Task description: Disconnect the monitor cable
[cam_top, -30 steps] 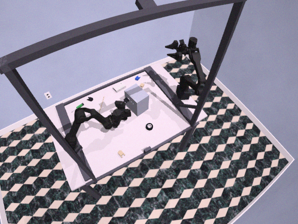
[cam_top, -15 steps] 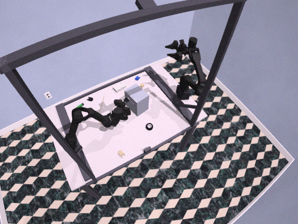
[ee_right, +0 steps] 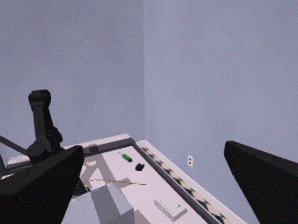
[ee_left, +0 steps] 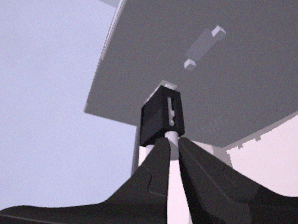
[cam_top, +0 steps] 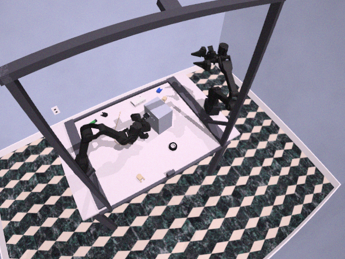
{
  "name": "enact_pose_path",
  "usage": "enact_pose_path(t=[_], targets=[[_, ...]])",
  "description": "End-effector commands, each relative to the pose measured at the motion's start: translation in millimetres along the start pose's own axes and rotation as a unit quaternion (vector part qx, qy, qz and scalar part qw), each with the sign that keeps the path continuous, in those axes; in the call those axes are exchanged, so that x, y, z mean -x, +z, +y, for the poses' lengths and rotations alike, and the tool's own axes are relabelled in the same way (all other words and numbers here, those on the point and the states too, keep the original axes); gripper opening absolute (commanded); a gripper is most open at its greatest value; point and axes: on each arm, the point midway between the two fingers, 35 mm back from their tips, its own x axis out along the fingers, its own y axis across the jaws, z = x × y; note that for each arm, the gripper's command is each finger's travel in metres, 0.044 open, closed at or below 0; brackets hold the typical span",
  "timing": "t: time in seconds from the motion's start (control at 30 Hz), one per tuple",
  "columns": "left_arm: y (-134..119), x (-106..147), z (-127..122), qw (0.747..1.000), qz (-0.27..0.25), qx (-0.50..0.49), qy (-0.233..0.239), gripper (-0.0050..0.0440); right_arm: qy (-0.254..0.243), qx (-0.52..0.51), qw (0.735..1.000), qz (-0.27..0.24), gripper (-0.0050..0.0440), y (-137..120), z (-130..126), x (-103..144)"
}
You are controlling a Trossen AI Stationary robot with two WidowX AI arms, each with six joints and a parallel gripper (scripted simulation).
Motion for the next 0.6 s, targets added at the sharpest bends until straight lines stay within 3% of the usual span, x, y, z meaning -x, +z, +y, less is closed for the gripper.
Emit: enact_pose_path(t=[0.0, 0.57], targets=[[4.7, 1.9, 9.6, 1.000, -0.004, 0.015, 0.003, 0.0000, 0.001, 0.002, 1.000, -0.001, 0.0440, 2.7, 1.3, 0.3], [4.6, 1.5, 14.0, 0.994, -0.006, 0.094, -0.053, 0.0000, 0.001, 0.002, 1.000, -0.001, 0.0440, 2.7, 1.3, 0.3]])
